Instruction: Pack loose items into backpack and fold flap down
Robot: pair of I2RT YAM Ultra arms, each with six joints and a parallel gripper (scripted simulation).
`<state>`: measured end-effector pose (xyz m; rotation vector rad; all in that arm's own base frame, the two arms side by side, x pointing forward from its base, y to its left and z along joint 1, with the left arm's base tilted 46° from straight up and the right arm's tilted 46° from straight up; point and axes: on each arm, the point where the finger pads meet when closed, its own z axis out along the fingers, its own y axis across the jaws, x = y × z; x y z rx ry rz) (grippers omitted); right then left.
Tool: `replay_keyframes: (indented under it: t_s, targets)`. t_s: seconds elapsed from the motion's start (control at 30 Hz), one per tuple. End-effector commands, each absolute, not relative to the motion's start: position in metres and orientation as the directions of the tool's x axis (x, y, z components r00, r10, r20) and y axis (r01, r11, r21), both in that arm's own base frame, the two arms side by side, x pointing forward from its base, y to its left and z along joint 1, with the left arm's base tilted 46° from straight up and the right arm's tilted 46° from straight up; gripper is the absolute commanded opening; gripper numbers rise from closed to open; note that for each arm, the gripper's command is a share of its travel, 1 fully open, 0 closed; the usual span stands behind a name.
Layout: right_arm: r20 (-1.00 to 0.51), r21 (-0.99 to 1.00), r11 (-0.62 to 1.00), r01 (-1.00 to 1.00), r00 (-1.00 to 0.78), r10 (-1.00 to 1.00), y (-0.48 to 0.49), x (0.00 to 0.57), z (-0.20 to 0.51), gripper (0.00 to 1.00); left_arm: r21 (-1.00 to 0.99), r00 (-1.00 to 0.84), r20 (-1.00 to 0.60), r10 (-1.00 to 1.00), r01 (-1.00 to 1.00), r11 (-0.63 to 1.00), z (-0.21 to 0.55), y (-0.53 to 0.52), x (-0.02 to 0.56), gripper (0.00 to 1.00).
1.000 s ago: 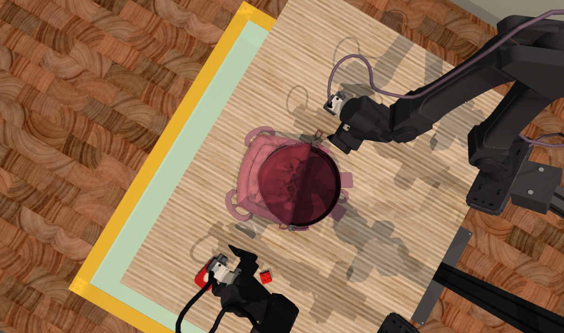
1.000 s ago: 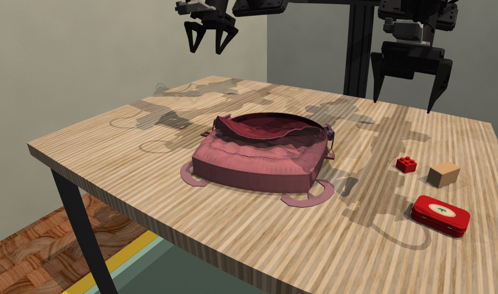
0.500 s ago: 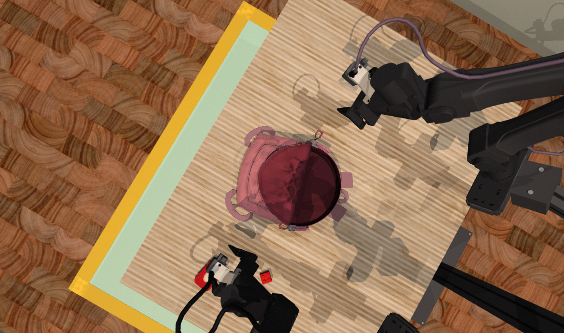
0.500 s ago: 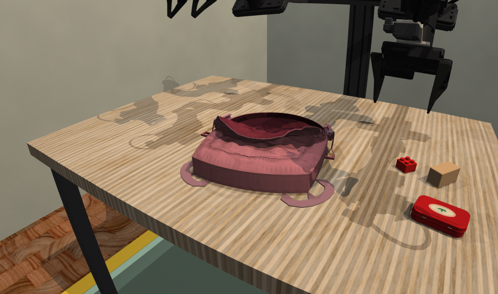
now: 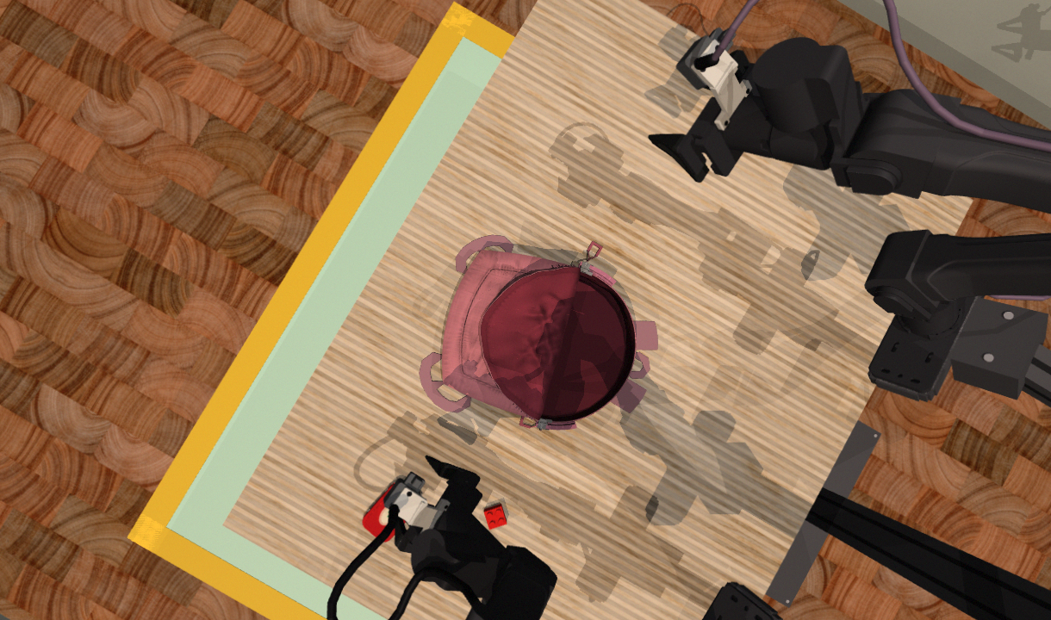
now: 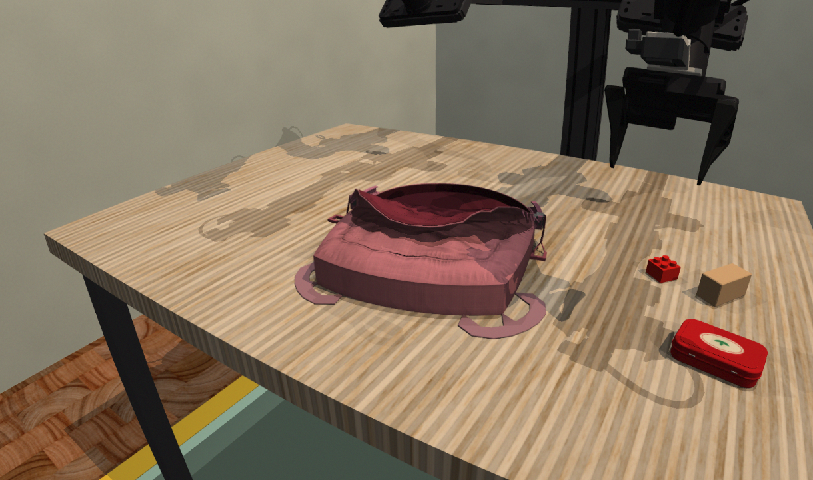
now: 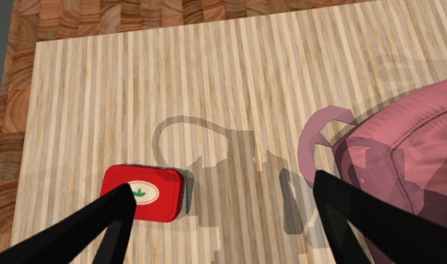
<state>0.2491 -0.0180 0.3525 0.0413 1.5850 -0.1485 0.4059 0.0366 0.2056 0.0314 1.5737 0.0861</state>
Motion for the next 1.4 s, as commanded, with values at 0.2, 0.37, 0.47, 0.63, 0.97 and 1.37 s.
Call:
replay_keyframes:
  t_s: [0.2,0.37,0.47,0.63,0.97,1.37]
  targets:
    - [-0.997,-0.074,0.997,0.036,-0.005,-0.074,-0.014,0.239,0.373,0.9,0.075,0.002,-0.997,0.076,-0.035,0.997,0.209,0.037,0.406,0.9]
    - [-0.997,-0.073,0.997,0.035,-0.01,-0.073,-0.014,0.24,0.373,0.9,0.075,0.002,-0.997,0.076,-0.035,0.997,0.209,0.037,0.406,0.9]
    - [-0.997,-0.074,0.997,0.035,-0.01,-0.073,-0.014,0.241,0.373,0.9,-0.043,0.043,-0.998,-0.037,-0.149,0.988,0.206,0.045,0.42,0.92]
    - [-0.997,-0.074,0.997,0.035,-0.01,-0.073,-0.015,0.242,0.374,0.9,-0.228,0.108,-0.973,-0.204,-0.327,0.917,0.191,0.061,0.436,0.92]
    - [-0.997,-0.074,0.997,0.035,-0.01,-0.074,-0.017,0.243,0.376,0.9,-0.477,0.245,-0.876,-0.415,-0.562,0.675,0.162,0.087,0.462,0.92]
    - [-0.997,-0.075,0.997,0.036,-0.003,-0.075,-0.018,0.243,0.379,0.9,-0.688,0.504,-0.684,-0.527,-0.686,0.237,0.135,0.13,0.49,0.92]
